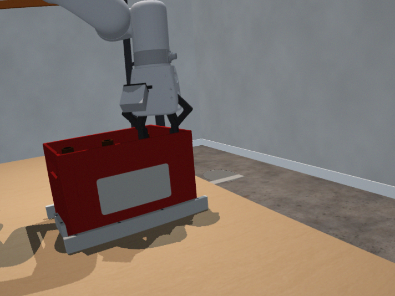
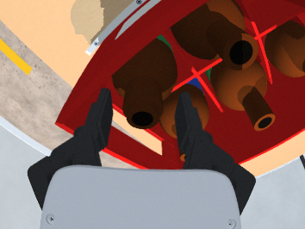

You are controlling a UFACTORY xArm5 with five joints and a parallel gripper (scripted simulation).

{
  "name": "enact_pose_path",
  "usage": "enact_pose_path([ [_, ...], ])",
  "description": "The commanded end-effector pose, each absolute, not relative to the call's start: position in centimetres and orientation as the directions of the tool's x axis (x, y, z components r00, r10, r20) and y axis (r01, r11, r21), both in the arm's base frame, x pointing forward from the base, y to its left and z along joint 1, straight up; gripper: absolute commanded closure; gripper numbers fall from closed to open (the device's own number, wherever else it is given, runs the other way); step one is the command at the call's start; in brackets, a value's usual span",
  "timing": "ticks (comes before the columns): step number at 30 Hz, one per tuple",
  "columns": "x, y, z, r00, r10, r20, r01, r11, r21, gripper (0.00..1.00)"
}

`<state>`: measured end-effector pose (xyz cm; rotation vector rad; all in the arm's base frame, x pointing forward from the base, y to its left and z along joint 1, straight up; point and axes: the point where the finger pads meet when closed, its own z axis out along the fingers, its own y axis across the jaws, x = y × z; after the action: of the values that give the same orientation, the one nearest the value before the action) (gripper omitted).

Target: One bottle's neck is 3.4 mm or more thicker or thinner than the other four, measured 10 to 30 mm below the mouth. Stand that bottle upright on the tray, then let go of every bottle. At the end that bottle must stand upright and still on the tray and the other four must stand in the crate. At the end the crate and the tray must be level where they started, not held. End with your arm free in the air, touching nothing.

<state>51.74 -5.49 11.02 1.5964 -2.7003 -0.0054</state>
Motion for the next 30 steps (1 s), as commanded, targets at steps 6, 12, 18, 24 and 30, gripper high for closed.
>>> enact_pose_path([
  [6,51.87,-5.5,10.94,-0.482,-0.876,0.001,-0.876,0.482,0.001,0.35],
  [12,51.87,-5.5,10.93,-0.482,-0.876,0.001,-0.876,0.482,0.001,0.35],
  [18,51.87,-5.5,10.93,-0.482,-0.876,0.001,-0.876,0.482,0.001,0.35],
  [24,51.87,-5.5,10.93,-0.482,-0.876,0.001,-0.876,0.482,0.001,1.0],
  [30,51.87,-5.5,10.93,-0.482,-0.876,0.001,-0.876,0.482,0.001,1.0],
])
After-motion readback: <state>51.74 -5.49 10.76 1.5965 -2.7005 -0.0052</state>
